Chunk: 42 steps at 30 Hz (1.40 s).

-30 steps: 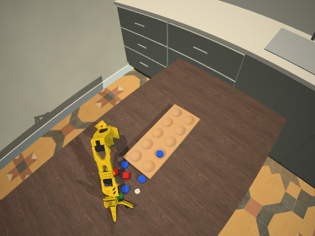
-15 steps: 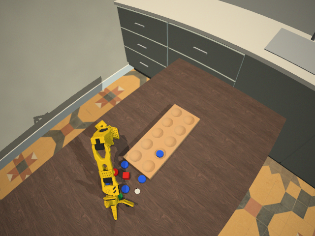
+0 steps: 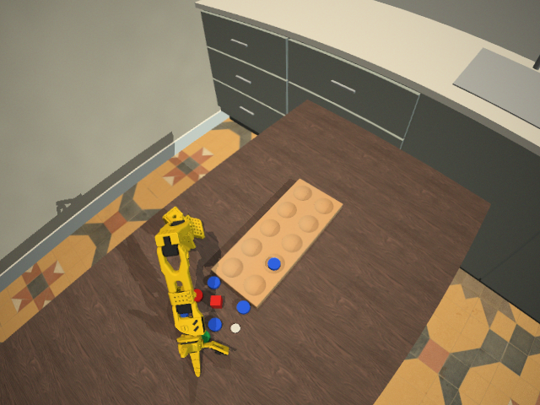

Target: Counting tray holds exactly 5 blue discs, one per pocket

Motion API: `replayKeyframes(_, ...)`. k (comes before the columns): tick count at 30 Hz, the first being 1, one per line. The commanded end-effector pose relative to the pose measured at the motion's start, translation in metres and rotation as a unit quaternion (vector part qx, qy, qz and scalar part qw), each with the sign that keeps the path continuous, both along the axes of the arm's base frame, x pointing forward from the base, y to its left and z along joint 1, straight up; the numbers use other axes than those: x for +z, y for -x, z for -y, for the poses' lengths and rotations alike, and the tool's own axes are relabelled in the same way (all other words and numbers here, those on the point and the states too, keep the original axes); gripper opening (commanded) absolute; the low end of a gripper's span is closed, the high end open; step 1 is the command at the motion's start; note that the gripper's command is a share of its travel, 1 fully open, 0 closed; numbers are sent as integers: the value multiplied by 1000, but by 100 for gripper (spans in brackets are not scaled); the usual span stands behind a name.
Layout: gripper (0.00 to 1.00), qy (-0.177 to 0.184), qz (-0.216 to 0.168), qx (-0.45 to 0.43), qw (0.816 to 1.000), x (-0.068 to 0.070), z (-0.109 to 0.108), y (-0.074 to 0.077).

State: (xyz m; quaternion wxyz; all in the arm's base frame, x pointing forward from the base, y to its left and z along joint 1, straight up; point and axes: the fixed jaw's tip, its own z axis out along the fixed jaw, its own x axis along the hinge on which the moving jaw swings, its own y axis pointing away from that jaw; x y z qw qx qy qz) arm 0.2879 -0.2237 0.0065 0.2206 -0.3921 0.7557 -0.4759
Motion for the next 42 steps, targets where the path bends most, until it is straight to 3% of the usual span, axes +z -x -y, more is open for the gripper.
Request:
replayKeyframes(1,100,-5,-3,-8,1000,7,3,3)
replayKeyframes(11,100,-23,-20,-18,999,15,5,11)
replayKeyframes(27,100,-69,-63,-46,995,34,5,36)
replayKeyframes(42,100,-132,-116,-84,981,57,-7,77)
